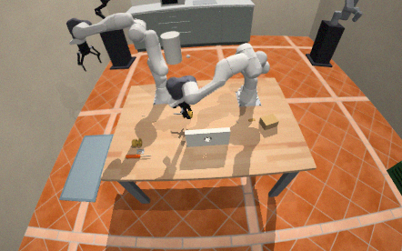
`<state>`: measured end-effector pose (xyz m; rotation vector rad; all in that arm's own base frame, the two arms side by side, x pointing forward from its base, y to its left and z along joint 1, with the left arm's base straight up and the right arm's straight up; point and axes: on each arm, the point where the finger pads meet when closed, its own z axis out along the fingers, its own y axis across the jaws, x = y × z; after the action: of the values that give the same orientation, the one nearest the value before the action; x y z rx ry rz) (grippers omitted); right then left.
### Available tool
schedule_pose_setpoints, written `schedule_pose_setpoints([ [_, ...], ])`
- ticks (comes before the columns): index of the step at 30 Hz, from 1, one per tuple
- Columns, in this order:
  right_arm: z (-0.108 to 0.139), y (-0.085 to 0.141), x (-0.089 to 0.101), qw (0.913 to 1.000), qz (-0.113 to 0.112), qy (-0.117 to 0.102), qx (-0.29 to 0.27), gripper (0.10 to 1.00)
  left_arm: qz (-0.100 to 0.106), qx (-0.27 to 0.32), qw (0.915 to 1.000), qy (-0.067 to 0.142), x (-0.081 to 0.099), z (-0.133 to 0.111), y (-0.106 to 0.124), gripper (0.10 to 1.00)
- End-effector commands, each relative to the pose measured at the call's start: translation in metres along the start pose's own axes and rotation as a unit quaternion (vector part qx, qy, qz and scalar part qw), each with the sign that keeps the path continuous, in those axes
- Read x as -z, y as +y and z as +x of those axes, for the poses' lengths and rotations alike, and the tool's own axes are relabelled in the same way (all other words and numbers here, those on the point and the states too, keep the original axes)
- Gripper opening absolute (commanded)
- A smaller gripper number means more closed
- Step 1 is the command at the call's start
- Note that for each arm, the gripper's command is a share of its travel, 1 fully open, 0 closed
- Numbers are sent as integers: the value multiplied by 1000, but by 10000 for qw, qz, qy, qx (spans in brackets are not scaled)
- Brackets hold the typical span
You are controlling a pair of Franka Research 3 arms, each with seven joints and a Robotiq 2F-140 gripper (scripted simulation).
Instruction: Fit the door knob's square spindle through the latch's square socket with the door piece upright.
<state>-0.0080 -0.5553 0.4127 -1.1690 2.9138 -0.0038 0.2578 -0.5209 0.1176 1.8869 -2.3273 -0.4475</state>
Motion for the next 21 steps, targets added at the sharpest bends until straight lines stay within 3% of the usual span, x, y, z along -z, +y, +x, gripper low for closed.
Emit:
schedule_pose_setpoints([
  [1, 1, 2, 0, 10000, -15, 5, 21, 1000, 91, 906, 9957, 187, 3, -4, -3, 418],
  [6, 1, 2, 0, 10000, -15, 5, 21, 1000, 96, 949, 9953, 190, 2, -8, -4, 418],
  [10, 1, 2, 0, 10000, -15, 5, 21, 1000, 155, 1580, 9870, 237, 2, -10, -4, 418],
  [12, 1, 2, 0, 10000, -15, 5, 21, 1000, 155, 1580, 9870, 237, 2, -10, -4, 418],
  [15, 1, 2, 0, 10000, -15, 5, 21, 1000, 211, 2235, 9740, 299, 2, -13, -4, 418],
  [21, 1, 2, 0, 10000, -15, 5, 21, 1000, 212, 2241, 9739, 299, -1, -28, -7, 418],
])
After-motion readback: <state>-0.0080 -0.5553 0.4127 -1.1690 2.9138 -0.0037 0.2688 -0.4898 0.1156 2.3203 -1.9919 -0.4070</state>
